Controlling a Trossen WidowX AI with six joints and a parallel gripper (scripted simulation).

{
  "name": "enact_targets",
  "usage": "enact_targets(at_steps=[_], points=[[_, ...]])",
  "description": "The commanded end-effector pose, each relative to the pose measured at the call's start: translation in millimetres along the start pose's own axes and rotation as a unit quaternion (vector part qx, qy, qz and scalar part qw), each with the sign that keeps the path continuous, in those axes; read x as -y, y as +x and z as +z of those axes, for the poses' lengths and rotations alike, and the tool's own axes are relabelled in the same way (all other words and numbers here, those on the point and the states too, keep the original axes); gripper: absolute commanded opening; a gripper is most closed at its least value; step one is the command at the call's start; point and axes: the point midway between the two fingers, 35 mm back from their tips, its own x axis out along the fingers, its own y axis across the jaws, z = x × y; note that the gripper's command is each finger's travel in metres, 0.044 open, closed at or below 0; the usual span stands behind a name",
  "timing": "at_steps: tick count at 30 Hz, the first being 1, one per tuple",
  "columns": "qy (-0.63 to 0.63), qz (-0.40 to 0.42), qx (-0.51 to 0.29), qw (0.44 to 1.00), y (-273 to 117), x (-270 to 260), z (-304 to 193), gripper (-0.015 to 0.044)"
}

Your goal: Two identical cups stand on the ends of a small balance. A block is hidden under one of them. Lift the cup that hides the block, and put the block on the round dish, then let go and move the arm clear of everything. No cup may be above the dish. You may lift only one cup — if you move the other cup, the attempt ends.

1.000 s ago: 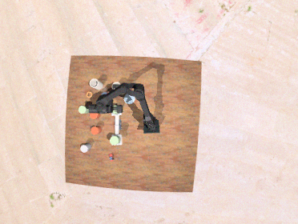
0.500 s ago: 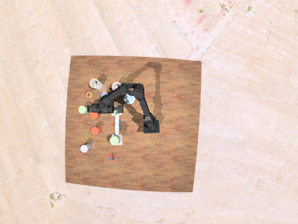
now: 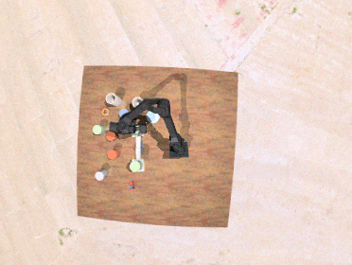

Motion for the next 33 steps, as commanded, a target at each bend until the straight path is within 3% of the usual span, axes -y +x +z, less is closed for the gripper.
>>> enact_targets(at_steps=[1, 7, 19, 33], points=[[-0.003, -0.001, -0.002, 1.0, 2, 1, -1, 0.0348], [-0.003, -0.001, -0.002, 1.0, 2, 1, -1, 0.0308], [-0.003, -0.001, -0.003, 1.0, -9, -2, -1, 0.0], [-0.003, 0.0, -0.006, 1.0, -26, -5, -2, 0.0]])
